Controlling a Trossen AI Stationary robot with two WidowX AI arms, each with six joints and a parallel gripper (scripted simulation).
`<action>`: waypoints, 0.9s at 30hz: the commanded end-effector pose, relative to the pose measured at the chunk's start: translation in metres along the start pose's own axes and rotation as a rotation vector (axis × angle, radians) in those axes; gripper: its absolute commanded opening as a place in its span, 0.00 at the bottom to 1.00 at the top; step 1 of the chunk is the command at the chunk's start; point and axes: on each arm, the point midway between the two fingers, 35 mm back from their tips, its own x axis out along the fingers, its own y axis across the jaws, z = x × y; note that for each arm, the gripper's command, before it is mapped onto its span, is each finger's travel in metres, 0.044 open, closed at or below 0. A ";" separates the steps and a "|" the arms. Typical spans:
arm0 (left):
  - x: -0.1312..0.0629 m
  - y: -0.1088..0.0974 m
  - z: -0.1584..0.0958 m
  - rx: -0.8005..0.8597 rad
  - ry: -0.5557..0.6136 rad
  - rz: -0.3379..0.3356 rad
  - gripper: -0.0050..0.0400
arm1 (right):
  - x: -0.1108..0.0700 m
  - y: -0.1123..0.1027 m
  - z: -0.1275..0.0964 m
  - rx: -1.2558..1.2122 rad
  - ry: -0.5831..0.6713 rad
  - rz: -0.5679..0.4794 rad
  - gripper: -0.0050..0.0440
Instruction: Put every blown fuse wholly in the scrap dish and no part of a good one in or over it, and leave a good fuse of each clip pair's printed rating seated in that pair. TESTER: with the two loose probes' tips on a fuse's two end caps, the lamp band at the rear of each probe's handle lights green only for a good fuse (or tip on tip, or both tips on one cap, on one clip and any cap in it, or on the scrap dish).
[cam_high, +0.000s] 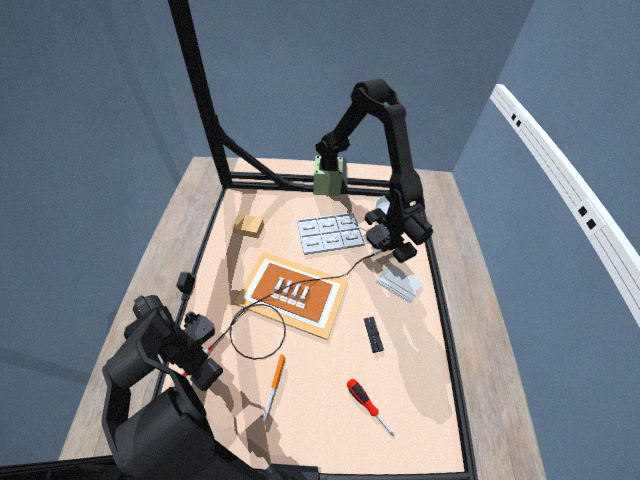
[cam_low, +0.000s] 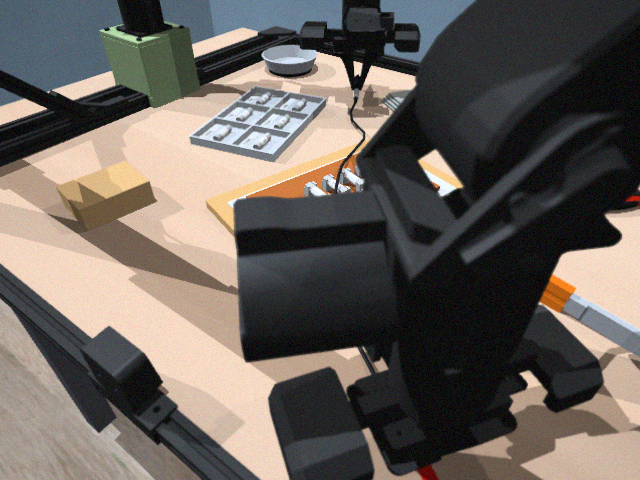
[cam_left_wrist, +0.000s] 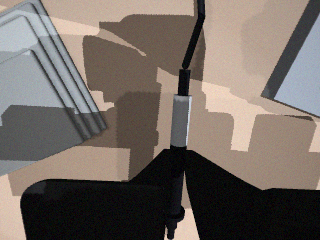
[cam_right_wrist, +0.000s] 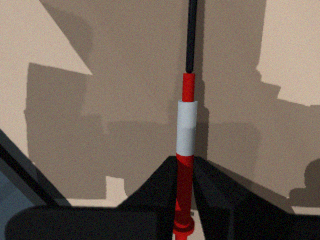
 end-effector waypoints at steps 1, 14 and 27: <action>-0.015 0.009 0.001 0.005 0.003 0.037 0.00 | -0.008 0.006 0.001 0.002 -0.006 0.027 0.00; -0.027 0.008 0.001 0.005 0.003 0.038 0.00 | -0.024 0.011 0.002 0.004 -0.011 0.050 0.00; -0.038 0.008 0.001 0.005 0.003 0.038 0.00 | -0.035 0.010 0.002 0.004 -0.011 0.050 0.00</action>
